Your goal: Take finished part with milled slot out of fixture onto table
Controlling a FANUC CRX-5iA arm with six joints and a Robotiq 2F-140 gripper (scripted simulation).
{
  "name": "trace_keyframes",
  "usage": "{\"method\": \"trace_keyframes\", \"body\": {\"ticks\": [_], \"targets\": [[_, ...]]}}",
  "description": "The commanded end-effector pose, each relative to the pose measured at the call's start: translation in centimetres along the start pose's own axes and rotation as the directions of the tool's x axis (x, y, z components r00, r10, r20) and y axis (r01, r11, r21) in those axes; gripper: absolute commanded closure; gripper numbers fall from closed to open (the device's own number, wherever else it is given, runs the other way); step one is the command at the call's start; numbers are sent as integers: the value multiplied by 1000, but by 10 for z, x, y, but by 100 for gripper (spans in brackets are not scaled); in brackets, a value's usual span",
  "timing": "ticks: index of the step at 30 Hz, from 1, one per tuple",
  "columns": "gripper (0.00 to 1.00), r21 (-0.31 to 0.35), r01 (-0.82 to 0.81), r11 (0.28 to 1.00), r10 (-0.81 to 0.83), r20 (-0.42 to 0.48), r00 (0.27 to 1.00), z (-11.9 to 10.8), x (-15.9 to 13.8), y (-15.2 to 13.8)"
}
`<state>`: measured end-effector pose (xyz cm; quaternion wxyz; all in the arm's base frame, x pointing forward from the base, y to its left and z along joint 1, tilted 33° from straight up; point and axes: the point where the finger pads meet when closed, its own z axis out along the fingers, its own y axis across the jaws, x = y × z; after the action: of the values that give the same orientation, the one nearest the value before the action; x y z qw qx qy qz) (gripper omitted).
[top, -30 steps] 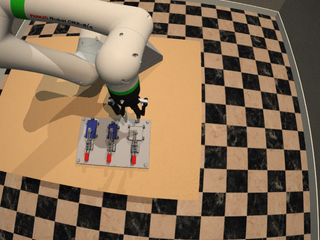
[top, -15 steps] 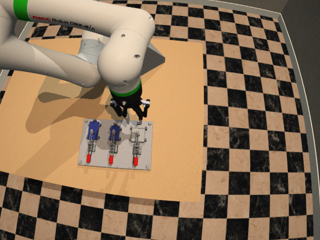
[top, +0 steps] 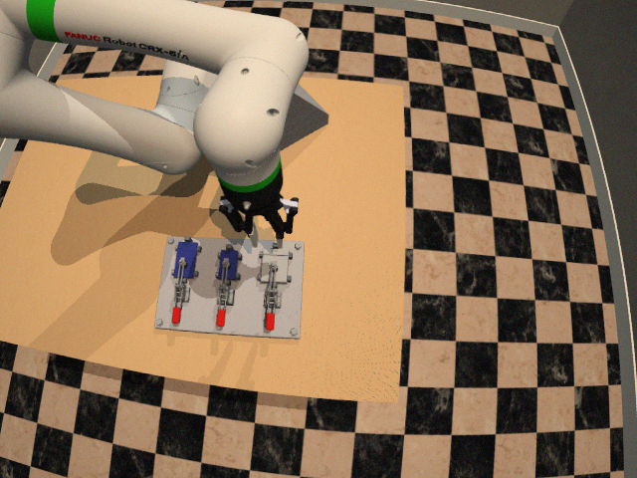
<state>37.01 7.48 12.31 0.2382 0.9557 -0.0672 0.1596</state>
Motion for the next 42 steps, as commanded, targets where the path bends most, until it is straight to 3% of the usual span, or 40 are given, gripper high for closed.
{"method": "trace_keyframes", "body": {"ticks": [1,28,37,42], "targets": [[72,0,0,1000,0,0,1000,0,0,0],[72,0,0,1000,0,0,1000,1,0,0],[72,0,0,1000,0,0,1000,21,0,0],[72,0,0,1000,0,0,1000,44,0,0]]}}
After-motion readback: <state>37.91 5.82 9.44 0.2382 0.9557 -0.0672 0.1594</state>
